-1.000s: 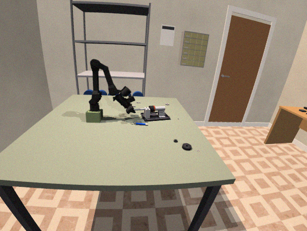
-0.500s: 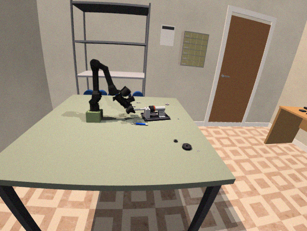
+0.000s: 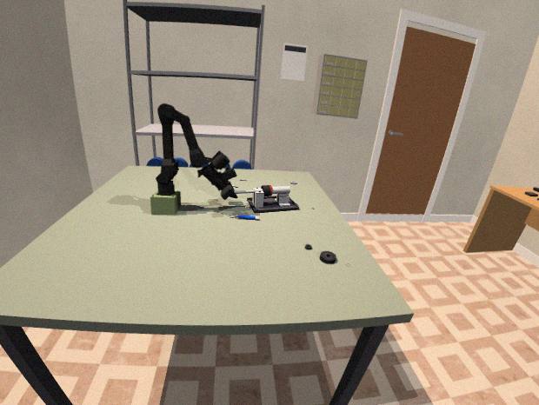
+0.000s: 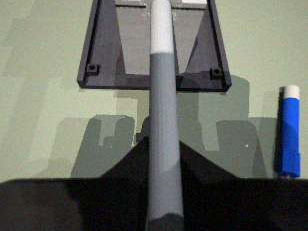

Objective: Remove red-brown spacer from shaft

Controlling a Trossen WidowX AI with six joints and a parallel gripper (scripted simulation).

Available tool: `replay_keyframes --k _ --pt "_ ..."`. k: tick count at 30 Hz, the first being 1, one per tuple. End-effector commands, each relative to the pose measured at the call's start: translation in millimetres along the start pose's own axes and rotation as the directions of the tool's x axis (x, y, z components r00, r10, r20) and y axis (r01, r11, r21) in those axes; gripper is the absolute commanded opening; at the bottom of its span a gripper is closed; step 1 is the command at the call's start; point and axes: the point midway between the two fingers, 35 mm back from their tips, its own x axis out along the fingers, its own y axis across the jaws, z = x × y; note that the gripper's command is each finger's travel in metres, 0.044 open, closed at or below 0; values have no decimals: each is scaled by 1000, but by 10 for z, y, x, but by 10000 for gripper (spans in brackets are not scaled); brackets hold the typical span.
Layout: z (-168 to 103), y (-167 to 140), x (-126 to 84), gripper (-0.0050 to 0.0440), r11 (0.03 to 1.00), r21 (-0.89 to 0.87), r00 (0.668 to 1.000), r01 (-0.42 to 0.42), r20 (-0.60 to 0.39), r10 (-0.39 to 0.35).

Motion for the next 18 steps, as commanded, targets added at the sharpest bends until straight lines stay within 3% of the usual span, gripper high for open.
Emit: replay_keyframes --k 1,18 --pt "70 -10 -41 -50 1000 -10 1000 3 27 -3" --pt "59 -10 -51 -50 1000 -10 1000 3 26 -3"
